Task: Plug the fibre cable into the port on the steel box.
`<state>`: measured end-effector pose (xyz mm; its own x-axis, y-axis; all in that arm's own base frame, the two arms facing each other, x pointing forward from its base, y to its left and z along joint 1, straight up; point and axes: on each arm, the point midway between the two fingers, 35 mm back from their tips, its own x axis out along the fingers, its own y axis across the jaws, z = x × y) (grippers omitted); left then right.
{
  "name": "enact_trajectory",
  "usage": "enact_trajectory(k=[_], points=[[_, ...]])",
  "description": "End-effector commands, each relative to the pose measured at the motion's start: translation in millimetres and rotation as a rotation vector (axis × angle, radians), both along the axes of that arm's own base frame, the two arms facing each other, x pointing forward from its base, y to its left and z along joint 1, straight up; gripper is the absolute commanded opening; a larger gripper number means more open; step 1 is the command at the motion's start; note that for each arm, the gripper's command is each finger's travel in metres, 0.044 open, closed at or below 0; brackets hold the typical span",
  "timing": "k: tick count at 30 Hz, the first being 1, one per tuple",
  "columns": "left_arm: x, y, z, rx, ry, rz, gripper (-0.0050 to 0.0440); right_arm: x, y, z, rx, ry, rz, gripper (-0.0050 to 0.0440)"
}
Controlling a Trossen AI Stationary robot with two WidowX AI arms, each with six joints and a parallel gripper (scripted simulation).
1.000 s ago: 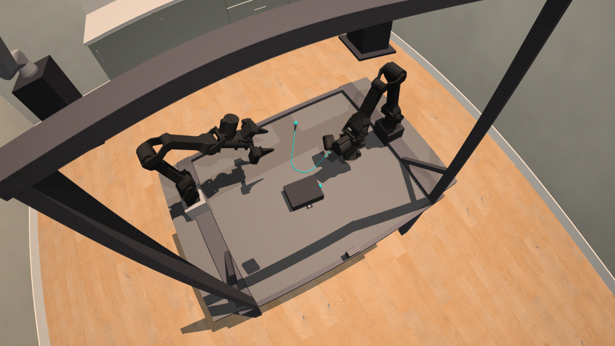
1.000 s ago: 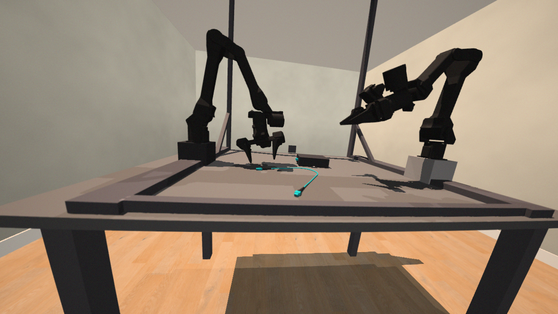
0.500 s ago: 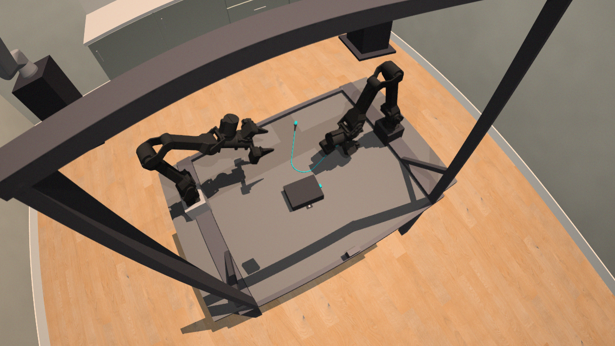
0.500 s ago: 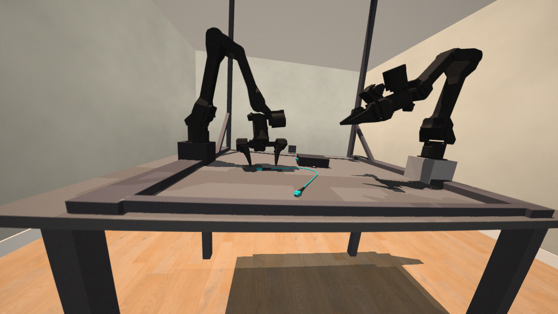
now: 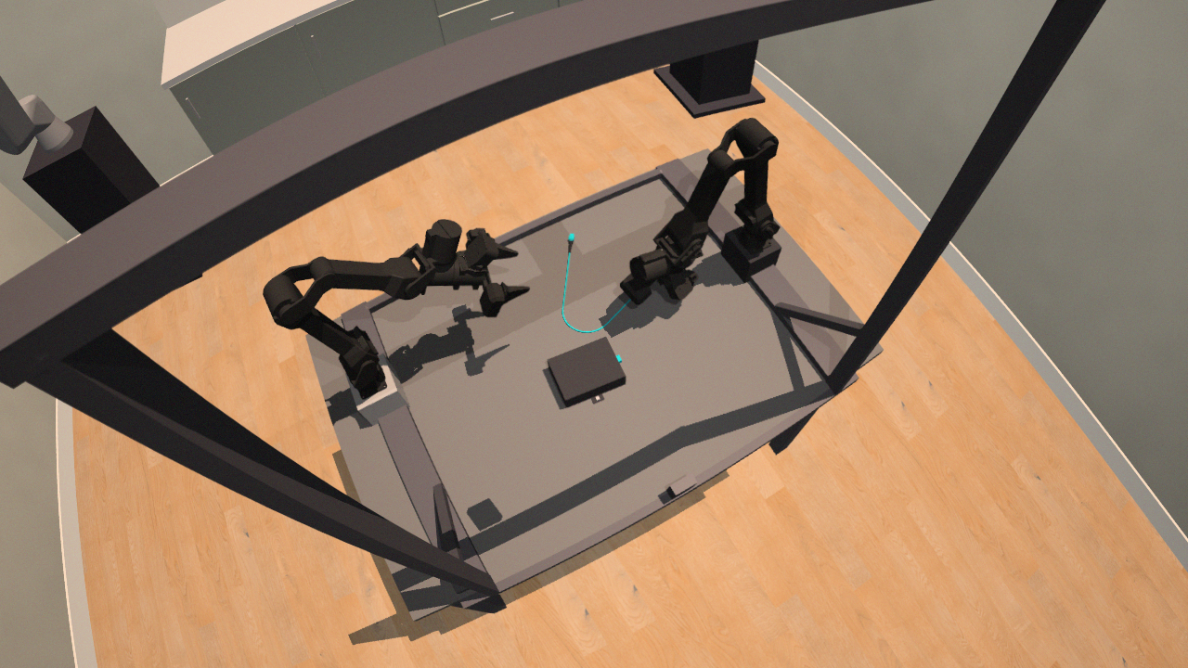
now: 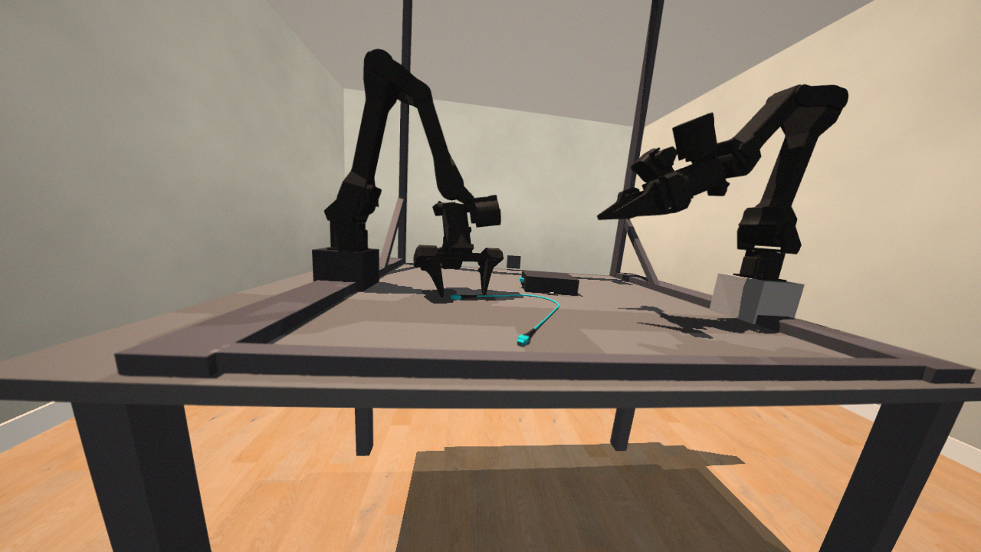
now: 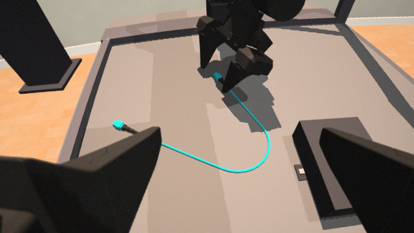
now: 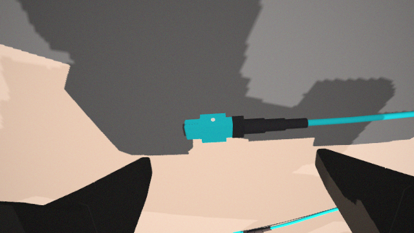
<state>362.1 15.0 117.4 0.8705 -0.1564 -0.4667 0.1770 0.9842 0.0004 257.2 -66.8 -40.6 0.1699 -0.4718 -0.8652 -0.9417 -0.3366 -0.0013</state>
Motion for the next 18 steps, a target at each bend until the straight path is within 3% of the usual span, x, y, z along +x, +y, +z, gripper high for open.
enact_trajectory(k=[1,3,8,10,17,18], points=[[1.2,0.5,6.8,0.004,-0.019,-0.001,0.044,3.0,-0.1,3.0,0.001,-0.014,0.001,0.044],[1.2,0.5,6.8,0.004,-0.019,-0.001,0.044,3.0,-0.1,3.0,0.001,-0.014,0.001,0.044],[1.2,0.5,6.8,0.004,-0.019,-0.001,0.044,18.5,-4.0,10.0,0.029,-0.081,-0.068,0.032],[1.2,0.5,6.8,0.004,-0.019,-0.001,0.044,18.5,-4.0,10.0,0.029,-0.081,-0.068,0.032],[1.2,0.5,6.8,0.004,-0.019,-0.001,0.044,44.6,-7.5,30.4,0.12,-0.328,-0.368,0.0152],[1.2,0.5,6.8,0.004,-0.019,-0.001,0.044,44.0,-7.3,28.0,0.134,-0.341,-0.413,0.0146]])
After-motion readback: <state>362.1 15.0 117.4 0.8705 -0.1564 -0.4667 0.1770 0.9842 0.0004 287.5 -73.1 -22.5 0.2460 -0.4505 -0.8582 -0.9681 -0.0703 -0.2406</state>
